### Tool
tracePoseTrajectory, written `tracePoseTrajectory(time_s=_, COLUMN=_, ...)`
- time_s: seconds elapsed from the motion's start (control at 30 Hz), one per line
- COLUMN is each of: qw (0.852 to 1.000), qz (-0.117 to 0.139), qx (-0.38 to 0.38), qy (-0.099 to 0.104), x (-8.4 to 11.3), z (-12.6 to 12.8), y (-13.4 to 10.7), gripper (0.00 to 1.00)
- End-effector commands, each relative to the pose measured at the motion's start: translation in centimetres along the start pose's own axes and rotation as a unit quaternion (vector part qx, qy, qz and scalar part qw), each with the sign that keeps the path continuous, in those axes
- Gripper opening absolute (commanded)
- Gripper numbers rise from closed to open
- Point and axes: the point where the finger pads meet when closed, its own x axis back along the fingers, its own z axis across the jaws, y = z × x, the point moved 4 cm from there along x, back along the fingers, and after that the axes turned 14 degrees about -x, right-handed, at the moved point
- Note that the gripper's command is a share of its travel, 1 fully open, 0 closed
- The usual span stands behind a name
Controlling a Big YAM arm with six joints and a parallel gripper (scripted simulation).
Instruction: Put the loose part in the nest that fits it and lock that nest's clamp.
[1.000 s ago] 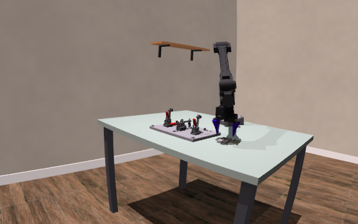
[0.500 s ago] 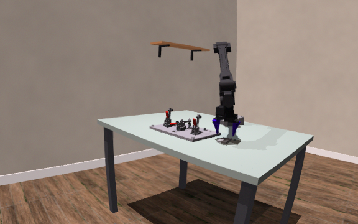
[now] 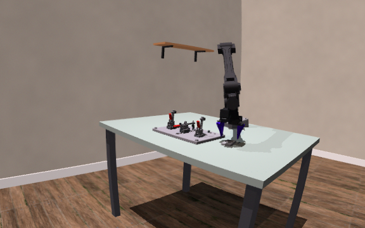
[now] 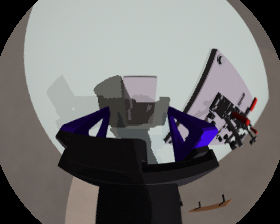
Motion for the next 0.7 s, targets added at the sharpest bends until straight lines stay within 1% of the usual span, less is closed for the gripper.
tracePoseTrajectory(time_s=0.0, qw=1.0, qz=0.006, qx=-0.002, qy=-0.003, x=-1.4, z=-0.5, y=0.2, gripper=0.92)
tracePoseTrajectory(time_s=0.47, qw=1.0, qz=0.006, qx=-0.002, qy=-0.003, x=-3.7, z=-0.7, y=-0.1, gripper=0.92)
tracePoseTrajectory(time_s=0.67, qw=1.0, qz=0.002, qx=-0.003, qy=0.0, x=-3.6, z=-0.7, y=0.1, gripper=0.92)
